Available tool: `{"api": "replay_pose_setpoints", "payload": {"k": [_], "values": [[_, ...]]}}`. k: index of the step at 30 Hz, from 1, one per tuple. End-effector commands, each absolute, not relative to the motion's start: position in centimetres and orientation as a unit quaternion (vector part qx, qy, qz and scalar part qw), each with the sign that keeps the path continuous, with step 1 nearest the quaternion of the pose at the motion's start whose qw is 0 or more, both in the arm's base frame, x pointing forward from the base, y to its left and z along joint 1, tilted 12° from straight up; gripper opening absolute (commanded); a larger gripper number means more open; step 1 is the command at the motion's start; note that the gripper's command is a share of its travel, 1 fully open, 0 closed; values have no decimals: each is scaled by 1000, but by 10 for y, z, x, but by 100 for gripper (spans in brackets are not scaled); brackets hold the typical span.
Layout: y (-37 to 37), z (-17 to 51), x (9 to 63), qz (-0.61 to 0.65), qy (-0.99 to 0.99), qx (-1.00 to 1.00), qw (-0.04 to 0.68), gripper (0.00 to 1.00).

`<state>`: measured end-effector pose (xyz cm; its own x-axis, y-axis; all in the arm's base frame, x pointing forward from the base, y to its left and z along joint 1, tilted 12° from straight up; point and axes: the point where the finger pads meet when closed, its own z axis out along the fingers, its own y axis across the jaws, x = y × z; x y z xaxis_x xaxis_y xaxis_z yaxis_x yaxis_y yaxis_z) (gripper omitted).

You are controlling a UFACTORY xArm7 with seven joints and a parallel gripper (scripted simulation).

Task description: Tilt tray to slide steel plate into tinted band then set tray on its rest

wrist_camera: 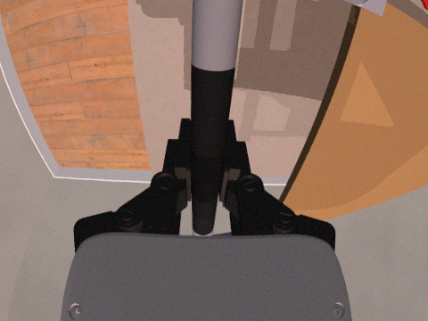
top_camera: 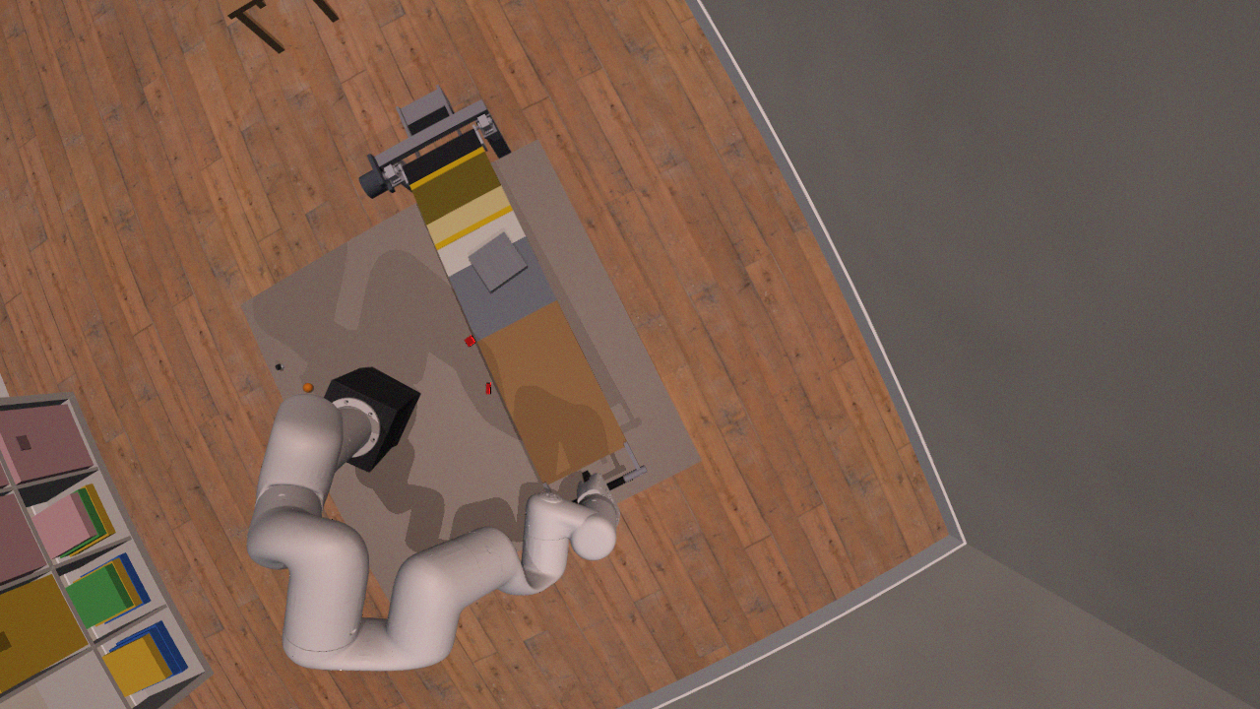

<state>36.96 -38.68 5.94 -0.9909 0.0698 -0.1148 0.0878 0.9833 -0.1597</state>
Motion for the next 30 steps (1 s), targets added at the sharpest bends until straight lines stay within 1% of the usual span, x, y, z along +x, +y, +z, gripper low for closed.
{"api": "replay_pose_setpoints", "payload": {"k": [1,25,30], "values": [[-387,64,371,-84,994,39,56,0],[-385,70,370,-84,994,39,56,0],[-362,126,365,-84,994,39,56,0]]}}
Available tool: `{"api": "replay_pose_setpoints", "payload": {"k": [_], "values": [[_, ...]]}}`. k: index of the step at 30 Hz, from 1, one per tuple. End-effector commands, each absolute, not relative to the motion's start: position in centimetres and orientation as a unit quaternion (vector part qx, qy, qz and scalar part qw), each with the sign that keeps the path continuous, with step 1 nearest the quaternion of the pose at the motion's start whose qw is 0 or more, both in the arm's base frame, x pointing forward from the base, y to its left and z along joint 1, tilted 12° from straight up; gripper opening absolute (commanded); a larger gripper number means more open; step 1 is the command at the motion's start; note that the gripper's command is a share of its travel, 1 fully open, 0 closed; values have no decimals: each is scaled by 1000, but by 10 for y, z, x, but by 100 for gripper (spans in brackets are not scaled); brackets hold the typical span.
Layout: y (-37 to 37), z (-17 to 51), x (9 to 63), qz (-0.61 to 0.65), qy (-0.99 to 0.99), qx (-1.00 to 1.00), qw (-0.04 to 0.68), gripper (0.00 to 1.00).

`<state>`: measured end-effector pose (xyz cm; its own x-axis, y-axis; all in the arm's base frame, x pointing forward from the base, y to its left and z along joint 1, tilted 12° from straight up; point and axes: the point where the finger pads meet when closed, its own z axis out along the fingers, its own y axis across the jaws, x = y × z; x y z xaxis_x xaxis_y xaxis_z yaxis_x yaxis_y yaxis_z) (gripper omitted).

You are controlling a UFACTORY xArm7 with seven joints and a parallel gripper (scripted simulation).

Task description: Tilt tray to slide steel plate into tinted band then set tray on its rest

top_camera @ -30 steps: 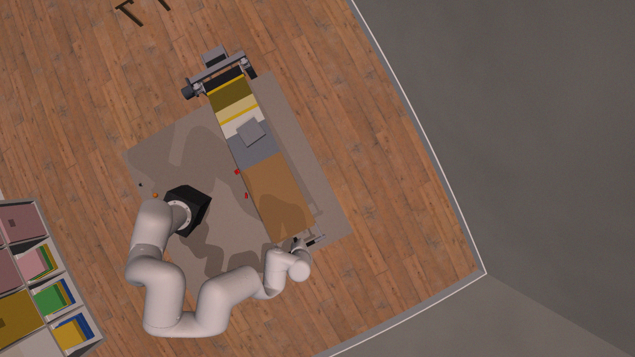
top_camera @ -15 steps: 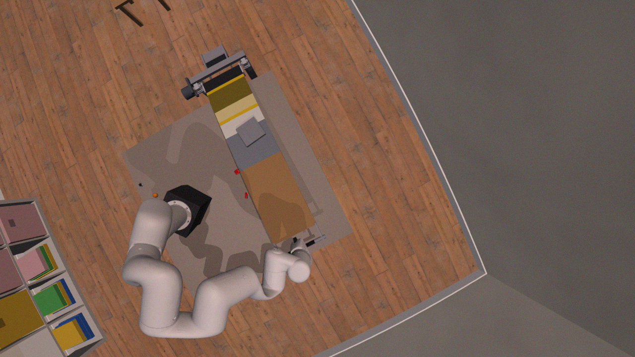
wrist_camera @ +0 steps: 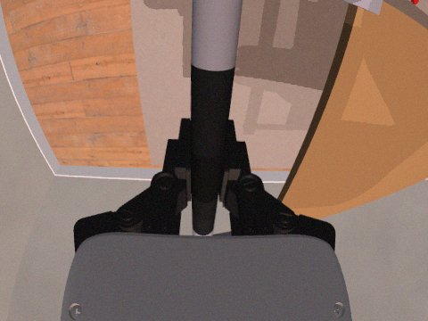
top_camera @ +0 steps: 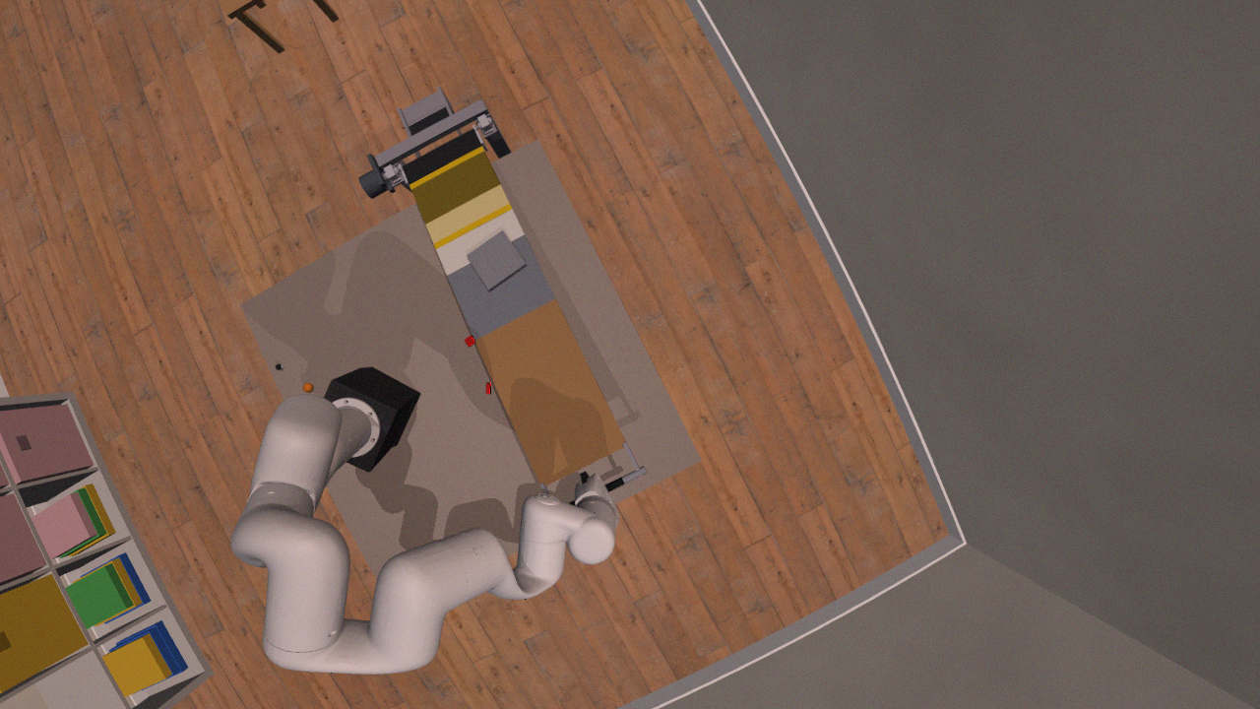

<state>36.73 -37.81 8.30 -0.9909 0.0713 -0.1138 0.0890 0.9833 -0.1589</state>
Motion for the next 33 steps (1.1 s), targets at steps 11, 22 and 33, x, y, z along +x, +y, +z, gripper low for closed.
{"api": "replay_pose_setpoints", "payload": {"k": [11,22,33], "values": [[-384,71,370,-84,994,39,56,0],[-385,69,370,-84,994,39,56,0],[-366,118,366,-84,994,39,56,0]]}}
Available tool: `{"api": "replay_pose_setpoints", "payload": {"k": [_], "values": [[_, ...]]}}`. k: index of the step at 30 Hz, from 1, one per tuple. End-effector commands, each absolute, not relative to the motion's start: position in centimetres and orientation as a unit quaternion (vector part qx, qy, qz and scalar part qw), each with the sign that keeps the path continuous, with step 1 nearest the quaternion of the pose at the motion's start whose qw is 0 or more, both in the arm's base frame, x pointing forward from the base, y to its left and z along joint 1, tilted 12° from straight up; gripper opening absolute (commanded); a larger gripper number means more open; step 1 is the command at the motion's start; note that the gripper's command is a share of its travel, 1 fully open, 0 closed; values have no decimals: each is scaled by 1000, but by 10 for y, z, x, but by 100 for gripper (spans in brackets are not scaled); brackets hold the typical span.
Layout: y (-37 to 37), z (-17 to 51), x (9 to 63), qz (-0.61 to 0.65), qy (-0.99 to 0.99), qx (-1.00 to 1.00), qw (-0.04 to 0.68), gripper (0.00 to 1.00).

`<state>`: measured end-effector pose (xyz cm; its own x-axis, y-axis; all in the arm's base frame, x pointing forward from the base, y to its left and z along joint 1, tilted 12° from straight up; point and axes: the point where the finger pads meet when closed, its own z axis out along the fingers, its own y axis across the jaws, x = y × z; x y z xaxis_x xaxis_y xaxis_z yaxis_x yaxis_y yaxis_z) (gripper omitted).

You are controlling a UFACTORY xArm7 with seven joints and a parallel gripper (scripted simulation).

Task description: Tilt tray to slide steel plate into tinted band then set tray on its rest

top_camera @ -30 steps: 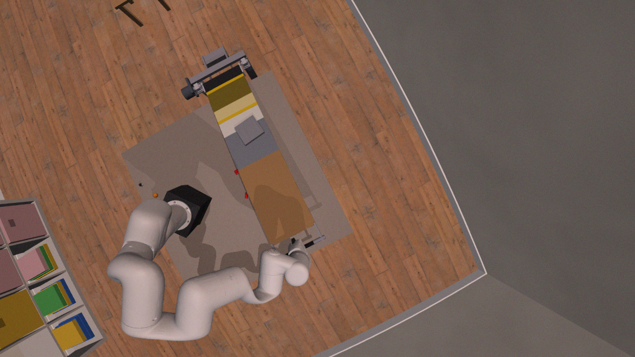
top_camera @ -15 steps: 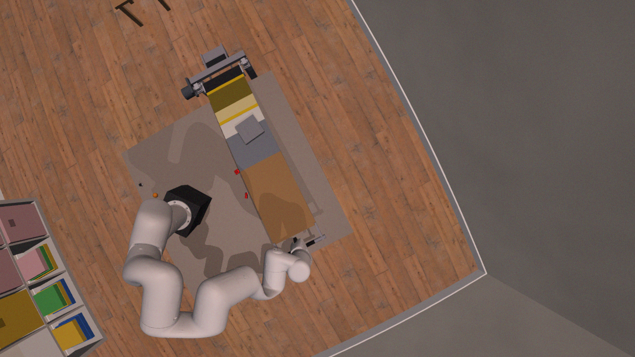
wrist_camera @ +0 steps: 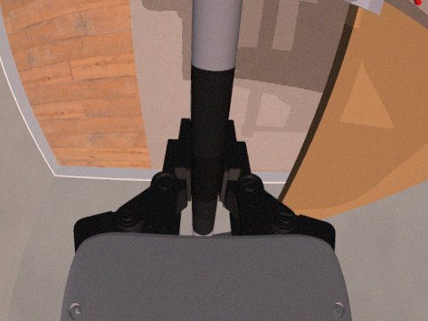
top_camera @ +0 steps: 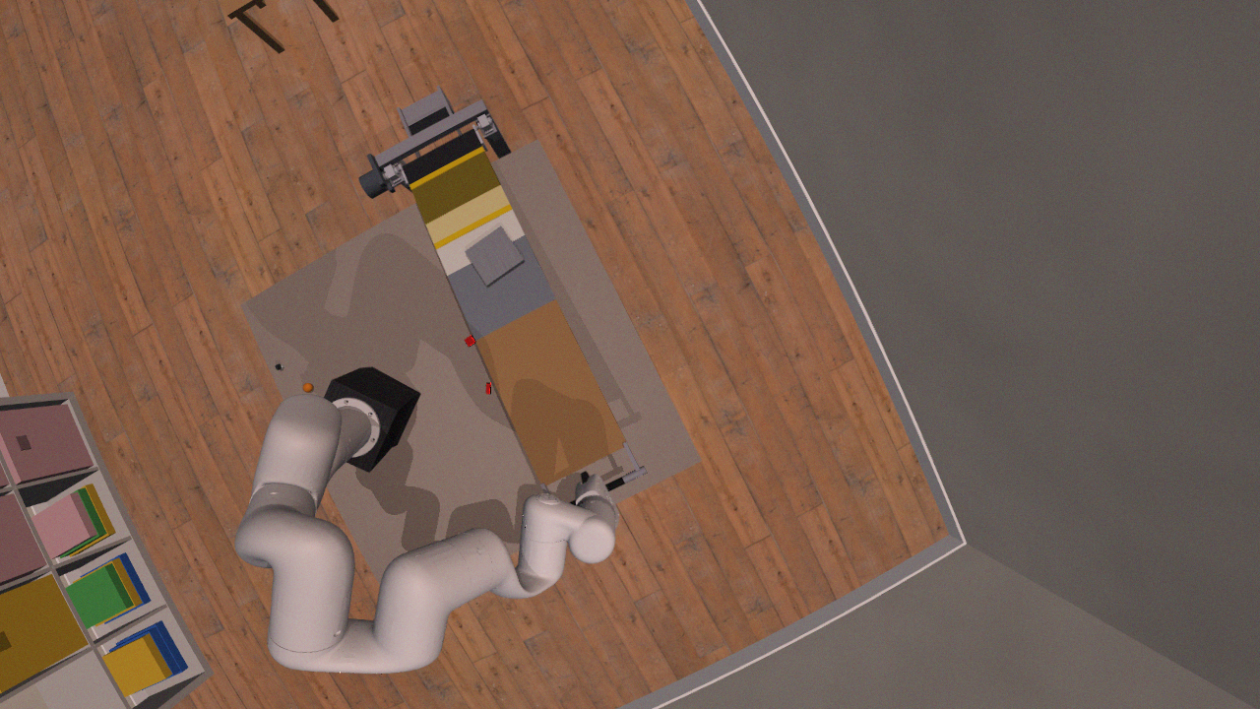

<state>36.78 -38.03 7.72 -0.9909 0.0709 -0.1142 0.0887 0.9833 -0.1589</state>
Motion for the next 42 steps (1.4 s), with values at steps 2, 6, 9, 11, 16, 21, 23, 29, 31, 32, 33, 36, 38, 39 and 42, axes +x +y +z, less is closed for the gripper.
{"api": "replay_pose_setpoints", "payload": {"k": [2,6,9,11,16,21,23,29,31,32,33,36,38,39,42], "values": [[-359,132,365,-84,994,39,56,0],[-378,89,368,-84,994,39,56,0],[-383,74,370,-84,994,39,56,0],[-383,74,370,-84,994,39,56,0],[-384,71,370,-84,994,39,56,0],[-384,72,370,-84,994,39,56,0],[-384,73,370,-84,994,39,56,0],[-383,74,370,-84,994,39,56,0],[-380,81,369,-84,994,39,56,0],[-376,92,368,-84,994,39,56,0],[-370,107,367,-84,994,39,56,0],[-357,137,364,-84,994,39,56,0],[-364,122,365,-84,994,39,56,0],[-370,107,367,-84,994,39,56,0],[-382,77,369,-84,994,39,56,0]]}}
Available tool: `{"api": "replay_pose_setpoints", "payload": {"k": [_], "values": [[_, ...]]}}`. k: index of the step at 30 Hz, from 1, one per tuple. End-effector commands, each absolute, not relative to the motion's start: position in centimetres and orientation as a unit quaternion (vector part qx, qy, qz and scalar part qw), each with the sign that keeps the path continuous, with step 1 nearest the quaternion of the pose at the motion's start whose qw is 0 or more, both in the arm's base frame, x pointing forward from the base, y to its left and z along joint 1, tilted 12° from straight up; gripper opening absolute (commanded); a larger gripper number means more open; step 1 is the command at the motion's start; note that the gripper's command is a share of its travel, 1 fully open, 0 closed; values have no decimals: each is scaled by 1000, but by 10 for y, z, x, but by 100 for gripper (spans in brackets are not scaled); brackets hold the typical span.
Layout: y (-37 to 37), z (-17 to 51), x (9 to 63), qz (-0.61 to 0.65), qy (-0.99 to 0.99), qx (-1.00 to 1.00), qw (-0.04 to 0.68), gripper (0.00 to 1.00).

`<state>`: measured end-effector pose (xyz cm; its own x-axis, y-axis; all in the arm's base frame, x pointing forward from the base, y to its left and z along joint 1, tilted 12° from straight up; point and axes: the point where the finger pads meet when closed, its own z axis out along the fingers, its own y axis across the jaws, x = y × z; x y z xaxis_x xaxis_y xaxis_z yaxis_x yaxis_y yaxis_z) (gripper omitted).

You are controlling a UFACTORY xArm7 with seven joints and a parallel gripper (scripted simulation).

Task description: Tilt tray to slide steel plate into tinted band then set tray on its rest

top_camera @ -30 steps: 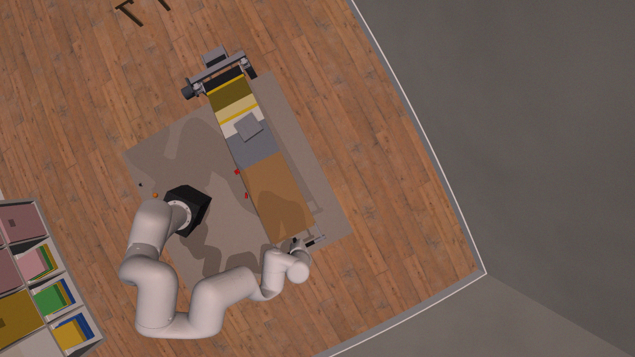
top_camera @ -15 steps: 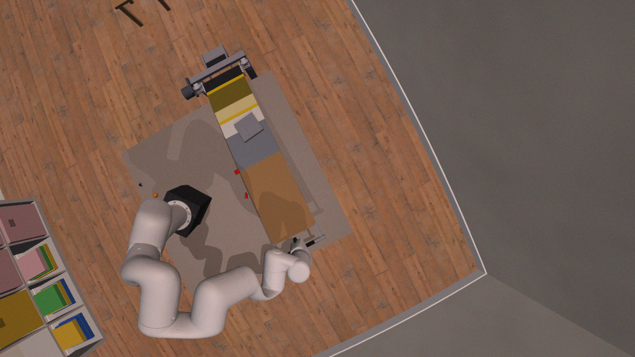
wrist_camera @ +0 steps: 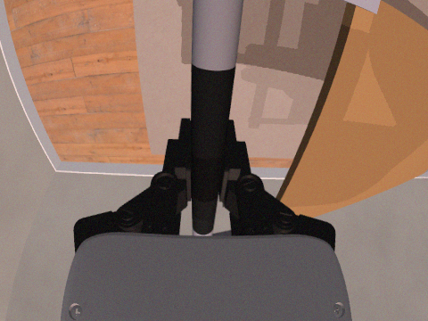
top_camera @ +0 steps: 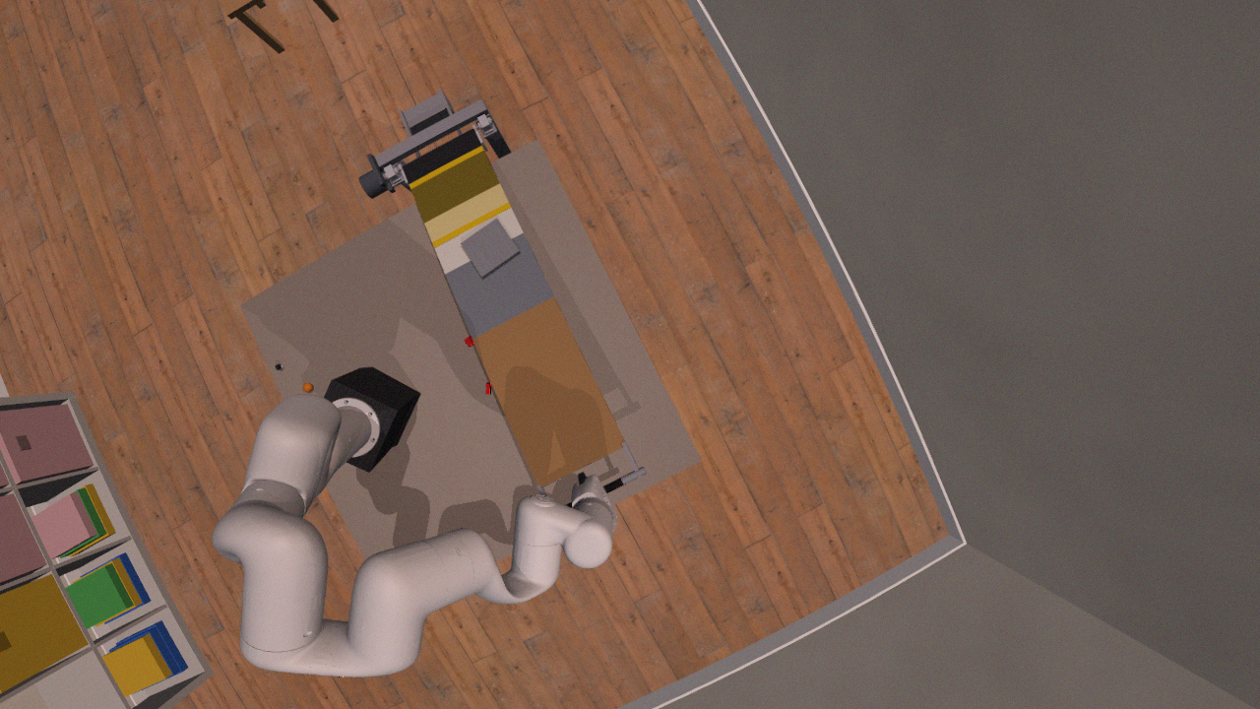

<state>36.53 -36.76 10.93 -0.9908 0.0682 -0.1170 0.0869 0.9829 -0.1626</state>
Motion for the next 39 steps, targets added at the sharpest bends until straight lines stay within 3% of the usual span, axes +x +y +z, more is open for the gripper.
{"api": "replay_pose_setpoints", "payload": {"k": [1,22,28,33,39], "values": [[-382,77,369,-84,994,39,56,0],[-382,77,369,-84,994,39,56,0],[-355,142,364,-84,994,39,56,0],[-379,85,369,-84,994,39,56,0],[-381,81,369,-84,994,39,56,0]]}}
